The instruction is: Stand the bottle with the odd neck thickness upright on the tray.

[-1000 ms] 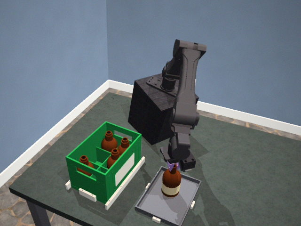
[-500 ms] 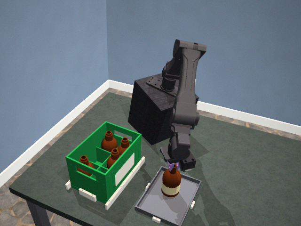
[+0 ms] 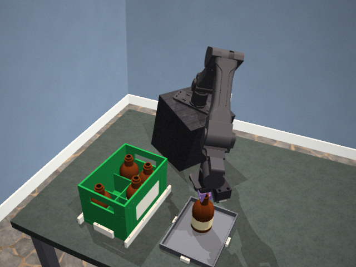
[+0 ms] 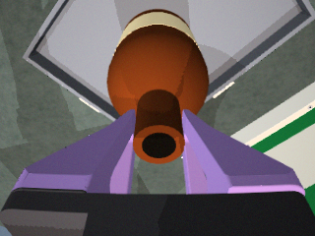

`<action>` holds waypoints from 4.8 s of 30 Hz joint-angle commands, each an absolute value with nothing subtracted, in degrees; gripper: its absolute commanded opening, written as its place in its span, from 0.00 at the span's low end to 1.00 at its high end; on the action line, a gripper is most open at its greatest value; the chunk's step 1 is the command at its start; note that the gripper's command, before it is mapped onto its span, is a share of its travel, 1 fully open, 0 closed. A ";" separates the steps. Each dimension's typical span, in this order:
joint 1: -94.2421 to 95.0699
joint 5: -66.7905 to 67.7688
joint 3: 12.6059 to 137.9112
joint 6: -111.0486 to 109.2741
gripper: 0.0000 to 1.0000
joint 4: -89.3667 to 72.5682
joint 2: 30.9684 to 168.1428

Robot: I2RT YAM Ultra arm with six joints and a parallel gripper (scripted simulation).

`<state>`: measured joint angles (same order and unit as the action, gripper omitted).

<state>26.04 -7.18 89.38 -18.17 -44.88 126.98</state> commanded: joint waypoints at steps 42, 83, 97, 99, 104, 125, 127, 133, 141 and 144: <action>26.24 -7.05 94.50 -17.72 0.00 -46.01 127.29; 26.17 -7.04 96.11 -17.63 0.00 -44.84 128.42; 26.14 -7.04 96.11 -17.63 0.00 -44.84 128.42; 26.14 -7.04 96.11 -17.63 0.00 -44.84 128.42; 26.14 -7.04 96.11 -17.63 0.00 -44.84 128.42; 26.14 -7.04 96.11 -17.63 0.00 -44.84 128.42; 26.14 -7.04 96.11 -17.63 0.00 -44.84 128.42; 26.14 -7.04 96.11 -17.63 0.00 -44.84 128.42; 26.14 -7.04 96.11 -17.63 0.00 -44.84 128.42; 26.14 -7.04 96.11 -17.63 0.00 -44.84 128.42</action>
<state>26.26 -7.14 93.03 -18.00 -45.30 129.64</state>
